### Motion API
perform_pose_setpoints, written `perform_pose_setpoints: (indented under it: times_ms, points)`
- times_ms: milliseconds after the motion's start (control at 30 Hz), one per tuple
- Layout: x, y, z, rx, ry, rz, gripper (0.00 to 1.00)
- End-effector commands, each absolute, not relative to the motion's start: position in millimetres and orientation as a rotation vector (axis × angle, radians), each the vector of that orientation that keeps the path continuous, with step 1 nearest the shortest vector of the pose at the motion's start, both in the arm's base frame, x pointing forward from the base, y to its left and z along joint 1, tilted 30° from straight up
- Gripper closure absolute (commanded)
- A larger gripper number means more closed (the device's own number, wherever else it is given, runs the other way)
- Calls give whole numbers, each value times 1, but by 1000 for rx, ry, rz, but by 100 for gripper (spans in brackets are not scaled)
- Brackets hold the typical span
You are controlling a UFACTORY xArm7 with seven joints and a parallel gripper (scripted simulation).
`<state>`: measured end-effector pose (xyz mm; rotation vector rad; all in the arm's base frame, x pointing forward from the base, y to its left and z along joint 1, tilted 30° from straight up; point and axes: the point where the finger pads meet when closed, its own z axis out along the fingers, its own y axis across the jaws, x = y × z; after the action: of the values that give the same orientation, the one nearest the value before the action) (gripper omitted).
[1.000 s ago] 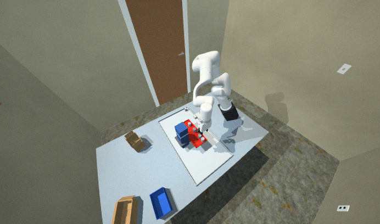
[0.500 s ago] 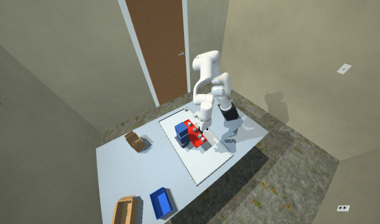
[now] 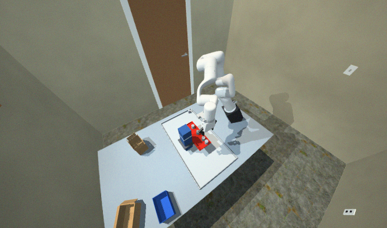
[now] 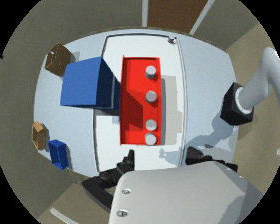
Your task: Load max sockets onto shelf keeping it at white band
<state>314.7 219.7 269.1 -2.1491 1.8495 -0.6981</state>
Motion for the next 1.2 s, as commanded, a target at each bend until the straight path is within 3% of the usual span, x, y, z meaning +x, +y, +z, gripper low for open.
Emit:
perform_pose_setpoints:
  times_ms: [0,533,933,1167]
  points:
    - [299,178,275,-2135,1854,-728,0]
    - [243,83,237,-2147,1845,-690,0]
    - [218,111,277,-2035,1782,-785,0]
    - [160,143,322,-1841,1680,-882,0]
